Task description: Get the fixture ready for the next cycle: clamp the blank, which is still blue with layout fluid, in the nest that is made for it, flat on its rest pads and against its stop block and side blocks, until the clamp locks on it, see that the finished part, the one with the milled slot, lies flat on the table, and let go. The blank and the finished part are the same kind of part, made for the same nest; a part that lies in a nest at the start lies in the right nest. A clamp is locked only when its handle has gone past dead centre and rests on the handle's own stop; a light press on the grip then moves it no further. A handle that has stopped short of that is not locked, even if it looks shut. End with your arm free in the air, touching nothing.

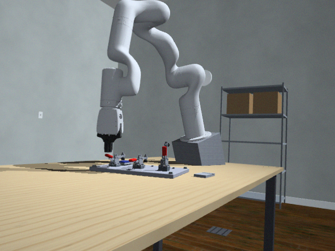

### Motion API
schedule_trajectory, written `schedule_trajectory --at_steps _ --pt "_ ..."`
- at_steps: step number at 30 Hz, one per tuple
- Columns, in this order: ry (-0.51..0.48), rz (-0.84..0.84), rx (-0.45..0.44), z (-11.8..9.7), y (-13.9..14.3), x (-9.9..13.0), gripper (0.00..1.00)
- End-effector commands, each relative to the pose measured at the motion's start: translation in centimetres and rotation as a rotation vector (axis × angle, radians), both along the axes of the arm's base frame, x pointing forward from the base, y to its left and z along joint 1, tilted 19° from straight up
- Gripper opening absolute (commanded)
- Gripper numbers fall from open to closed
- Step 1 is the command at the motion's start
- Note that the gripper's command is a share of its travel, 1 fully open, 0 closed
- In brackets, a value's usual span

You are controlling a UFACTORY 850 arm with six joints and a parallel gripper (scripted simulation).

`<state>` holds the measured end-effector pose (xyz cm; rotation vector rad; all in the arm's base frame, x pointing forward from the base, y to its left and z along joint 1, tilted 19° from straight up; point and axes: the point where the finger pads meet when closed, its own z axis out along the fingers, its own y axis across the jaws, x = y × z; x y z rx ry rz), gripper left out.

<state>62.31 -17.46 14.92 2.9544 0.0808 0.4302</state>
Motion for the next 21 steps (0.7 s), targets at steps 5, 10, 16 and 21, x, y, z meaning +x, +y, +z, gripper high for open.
schedule_trajectory --at_steps 5,10,16,21 --pt "-0.002 0.0 -0.001 0.07 0.0 -0.02 0.0" --pt "-0.002 0.0 -0.001 0.05 0.0 -0.08 0.0" --pt "-0.002 0.0 0.0 0.03 0.01 -0.15 0.0" --pt "-0.002 0.0 -0.001 0.1 0.02 -0.17 0.0"
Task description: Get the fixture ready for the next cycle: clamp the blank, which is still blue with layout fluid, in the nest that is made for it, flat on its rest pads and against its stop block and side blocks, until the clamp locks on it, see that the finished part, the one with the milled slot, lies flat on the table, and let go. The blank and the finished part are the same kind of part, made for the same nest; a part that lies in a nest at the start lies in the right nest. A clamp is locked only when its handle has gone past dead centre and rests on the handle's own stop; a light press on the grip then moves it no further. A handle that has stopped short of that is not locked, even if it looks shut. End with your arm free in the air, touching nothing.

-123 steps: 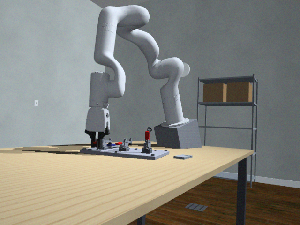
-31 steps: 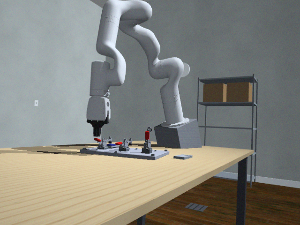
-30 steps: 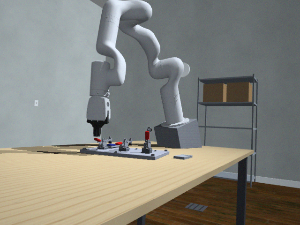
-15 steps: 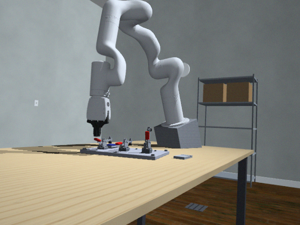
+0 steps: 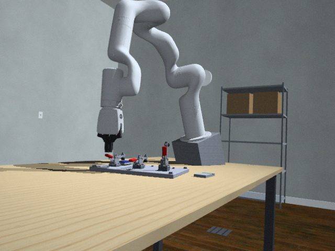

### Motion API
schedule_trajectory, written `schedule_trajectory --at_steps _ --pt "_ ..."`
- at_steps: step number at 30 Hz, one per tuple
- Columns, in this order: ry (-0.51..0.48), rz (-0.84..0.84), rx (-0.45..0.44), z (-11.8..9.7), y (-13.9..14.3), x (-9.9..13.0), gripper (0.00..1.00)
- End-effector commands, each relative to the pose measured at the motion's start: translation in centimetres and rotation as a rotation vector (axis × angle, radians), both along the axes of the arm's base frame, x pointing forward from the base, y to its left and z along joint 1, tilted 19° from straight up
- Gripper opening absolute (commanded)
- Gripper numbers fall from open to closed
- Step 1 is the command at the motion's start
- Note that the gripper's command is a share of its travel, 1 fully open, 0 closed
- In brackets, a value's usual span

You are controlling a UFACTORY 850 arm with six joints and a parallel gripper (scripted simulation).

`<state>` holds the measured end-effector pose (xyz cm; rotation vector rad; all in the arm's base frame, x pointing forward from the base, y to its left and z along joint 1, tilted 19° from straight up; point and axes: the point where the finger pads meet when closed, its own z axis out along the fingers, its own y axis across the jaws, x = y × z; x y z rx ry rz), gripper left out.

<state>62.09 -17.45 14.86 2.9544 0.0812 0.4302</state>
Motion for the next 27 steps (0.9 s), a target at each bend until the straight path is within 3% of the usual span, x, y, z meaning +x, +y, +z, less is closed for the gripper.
schedule_trajectory --at_steps 1,27 --pt "-0.002 0.0 0.0 0.2 0.01 0.04 0.0" --pt "-0.002 0.0 0.0 0.94 0.13 -0.19 0.0"
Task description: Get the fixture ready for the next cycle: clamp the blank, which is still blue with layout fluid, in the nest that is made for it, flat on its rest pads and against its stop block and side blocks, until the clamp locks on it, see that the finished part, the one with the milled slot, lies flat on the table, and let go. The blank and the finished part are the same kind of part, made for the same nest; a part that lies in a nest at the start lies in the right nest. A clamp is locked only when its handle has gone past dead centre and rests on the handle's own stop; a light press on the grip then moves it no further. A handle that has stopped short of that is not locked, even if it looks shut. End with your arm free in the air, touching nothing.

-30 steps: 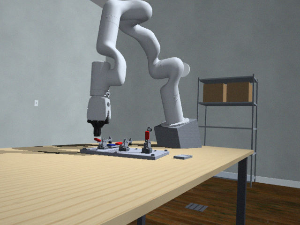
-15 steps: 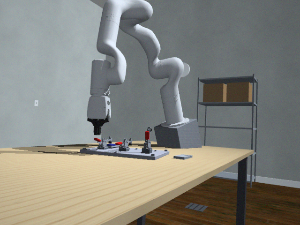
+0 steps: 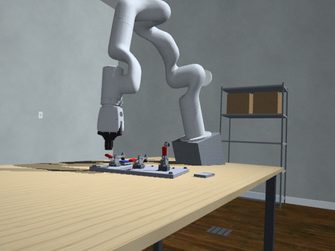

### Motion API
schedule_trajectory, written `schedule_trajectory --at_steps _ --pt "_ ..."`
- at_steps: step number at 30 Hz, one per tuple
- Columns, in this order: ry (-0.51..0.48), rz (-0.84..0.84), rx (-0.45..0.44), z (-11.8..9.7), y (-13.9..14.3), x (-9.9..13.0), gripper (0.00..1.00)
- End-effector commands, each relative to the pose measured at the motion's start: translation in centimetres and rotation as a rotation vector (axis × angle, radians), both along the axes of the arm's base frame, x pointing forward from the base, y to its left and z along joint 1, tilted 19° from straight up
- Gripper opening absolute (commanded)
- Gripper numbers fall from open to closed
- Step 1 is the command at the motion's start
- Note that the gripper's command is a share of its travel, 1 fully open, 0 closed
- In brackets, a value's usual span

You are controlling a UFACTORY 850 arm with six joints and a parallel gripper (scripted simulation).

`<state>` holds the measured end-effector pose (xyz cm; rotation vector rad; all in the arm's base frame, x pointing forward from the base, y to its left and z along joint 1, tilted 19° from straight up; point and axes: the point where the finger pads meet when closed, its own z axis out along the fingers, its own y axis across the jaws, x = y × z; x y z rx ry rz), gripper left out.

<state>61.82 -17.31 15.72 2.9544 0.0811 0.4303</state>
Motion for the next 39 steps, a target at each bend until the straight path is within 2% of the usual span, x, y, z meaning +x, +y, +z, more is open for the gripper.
schedule_trajectory --at_steps 1,39 --pt "-0.002 0.0 0.0 0.05 -0.02 0.09 0.0" --pt "-0.002 0.0 0.0 -0.75 -0.16 0.43 0.0"
